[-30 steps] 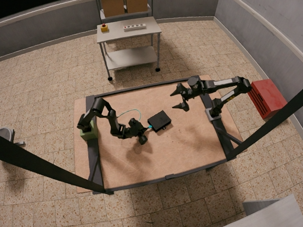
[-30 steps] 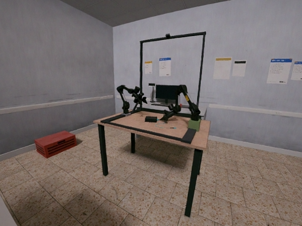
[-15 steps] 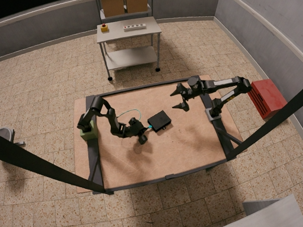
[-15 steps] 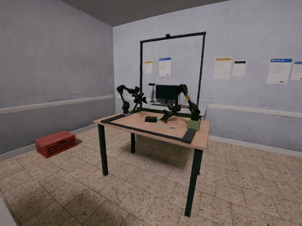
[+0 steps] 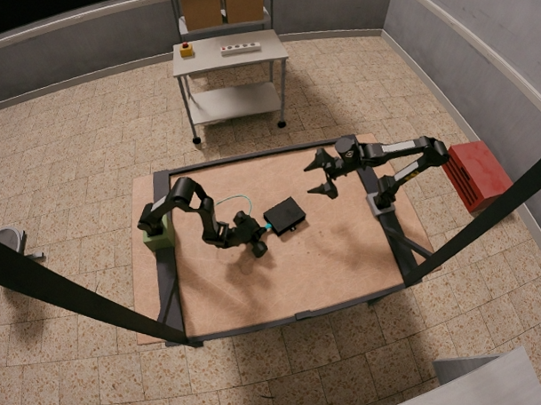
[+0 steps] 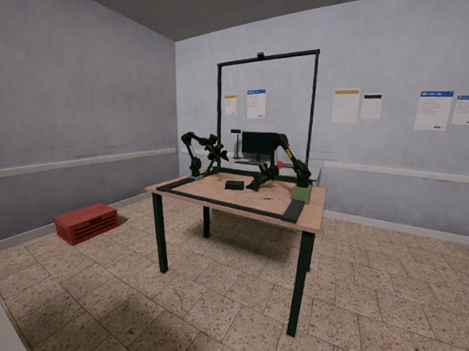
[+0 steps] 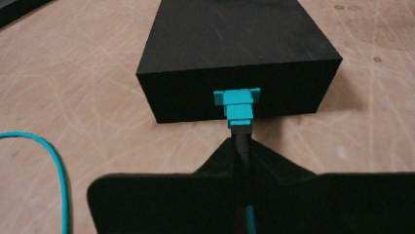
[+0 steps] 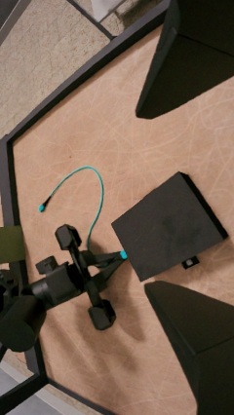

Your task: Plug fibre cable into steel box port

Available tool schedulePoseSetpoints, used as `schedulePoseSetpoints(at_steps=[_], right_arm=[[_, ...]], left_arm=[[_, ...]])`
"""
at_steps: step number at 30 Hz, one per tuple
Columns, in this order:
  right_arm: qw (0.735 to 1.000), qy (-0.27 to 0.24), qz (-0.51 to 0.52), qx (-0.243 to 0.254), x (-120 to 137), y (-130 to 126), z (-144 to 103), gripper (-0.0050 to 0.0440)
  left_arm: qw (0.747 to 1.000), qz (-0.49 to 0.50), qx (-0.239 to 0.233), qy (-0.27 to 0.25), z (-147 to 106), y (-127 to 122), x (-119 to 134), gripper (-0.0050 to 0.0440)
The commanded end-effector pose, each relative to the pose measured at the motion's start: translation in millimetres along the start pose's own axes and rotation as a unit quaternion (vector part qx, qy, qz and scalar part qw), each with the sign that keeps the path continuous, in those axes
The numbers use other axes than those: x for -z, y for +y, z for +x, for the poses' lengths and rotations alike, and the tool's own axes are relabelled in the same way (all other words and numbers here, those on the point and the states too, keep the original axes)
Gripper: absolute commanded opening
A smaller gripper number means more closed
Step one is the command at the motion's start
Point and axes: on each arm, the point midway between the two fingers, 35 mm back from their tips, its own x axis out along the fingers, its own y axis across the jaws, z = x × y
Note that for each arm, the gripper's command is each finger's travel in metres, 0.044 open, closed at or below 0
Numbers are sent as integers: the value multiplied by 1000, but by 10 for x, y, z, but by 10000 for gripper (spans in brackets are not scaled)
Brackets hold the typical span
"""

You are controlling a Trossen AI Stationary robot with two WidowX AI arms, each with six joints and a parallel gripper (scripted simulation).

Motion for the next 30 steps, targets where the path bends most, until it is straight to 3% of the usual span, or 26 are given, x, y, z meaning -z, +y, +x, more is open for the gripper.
schedulePoseSetpoints(at_steps=[1,4,5,6,8,11,16,29,30], right_arm=[[1000,-10,-1,-1,-68,6,-33,440],[1000,-10,-1,-1,-68,6,-33,440],[1000,-10,-1,-1,-68,6,-33,440],[1000,-10,-1,-1,-68,6,-33,440],[1000,-10,-1,-1,-68,6,-33,440],[1000,-10,-1,-1,-68,6,-33,440],[1000,-10,-1,-1,-68,6,-33,440],[1000,-10,-1,-1,-68,6,-33,440],[1000,-10,-1,-1,-68,6,-33,440]], left_arm=[[999,-30,-8,-28,131,-6,-222,-50],[999,-30,-8,-28,131,-6,-222,-50],[999,-30,-8,-28,131,-6,-222,24],[999,-34,-6,-33,108,-19,-267,48],[999,-34,-6,-33,108,-19,-267,48],[999,-34,-6,-33,96,-20,-260,116],[999,-34,-6,-32,74,-20,-241,116],[999,-34,-4,-33,-261,-27,-235,116],[999,-34,-4,-33,-261,-27,-235,140]])
